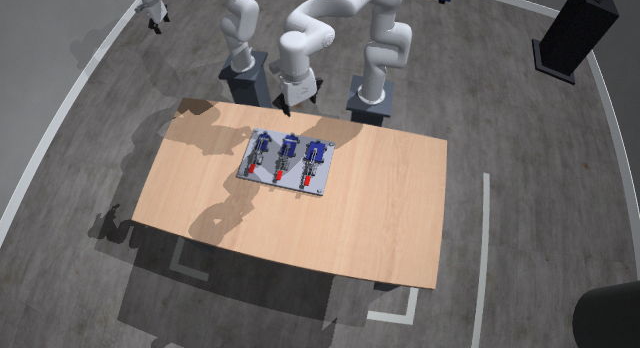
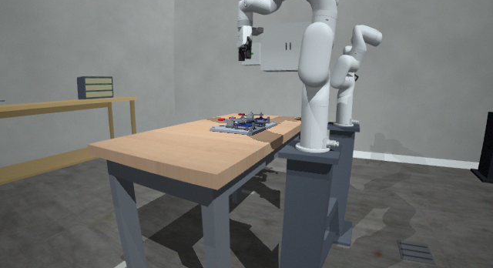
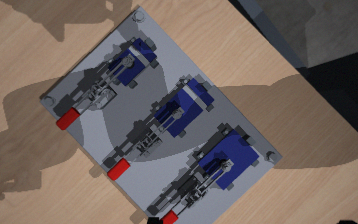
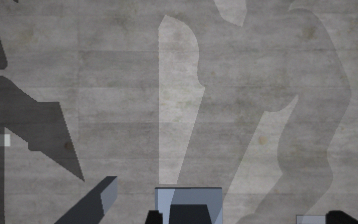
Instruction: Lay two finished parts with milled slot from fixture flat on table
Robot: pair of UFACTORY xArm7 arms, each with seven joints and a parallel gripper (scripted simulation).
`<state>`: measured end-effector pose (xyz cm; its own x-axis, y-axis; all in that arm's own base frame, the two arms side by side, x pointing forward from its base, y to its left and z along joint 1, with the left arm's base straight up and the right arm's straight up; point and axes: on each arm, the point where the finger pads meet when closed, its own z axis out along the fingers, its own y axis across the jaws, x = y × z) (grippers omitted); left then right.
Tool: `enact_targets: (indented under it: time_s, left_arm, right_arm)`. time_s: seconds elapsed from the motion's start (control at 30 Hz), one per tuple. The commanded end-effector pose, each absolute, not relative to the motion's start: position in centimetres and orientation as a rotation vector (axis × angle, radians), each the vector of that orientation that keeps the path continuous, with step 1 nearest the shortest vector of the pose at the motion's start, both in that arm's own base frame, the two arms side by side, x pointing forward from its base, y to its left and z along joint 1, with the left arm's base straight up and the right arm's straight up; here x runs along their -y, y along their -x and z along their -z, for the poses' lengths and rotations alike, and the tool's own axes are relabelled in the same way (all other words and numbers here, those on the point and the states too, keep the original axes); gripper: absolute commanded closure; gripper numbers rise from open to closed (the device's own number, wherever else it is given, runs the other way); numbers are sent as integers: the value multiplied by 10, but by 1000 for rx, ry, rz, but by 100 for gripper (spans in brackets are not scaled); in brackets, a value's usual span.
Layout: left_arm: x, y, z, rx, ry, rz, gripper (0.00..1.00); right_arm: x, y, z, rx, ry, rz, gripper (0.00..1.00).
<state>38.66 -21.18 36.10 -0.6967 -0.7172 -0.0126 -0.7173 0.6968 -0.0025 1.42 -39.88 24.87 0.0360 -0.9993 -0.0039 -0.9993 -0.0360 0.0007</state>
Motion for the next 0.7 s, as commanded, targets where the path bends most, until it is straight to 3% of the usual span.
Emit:
enact_targets:
  time_s: [0.0, 0.67]
  left_arm:
    - [212, -387, -362, -2879, 1217, 1, 0]
    - [214, -387, -359, -2890, 1191, 0, 0]
  right_arm:
    - [400, -14, -250, -2181, 2261, 0, 0]
    - [400, -14, -250, -2181, 2261, 0, 0]
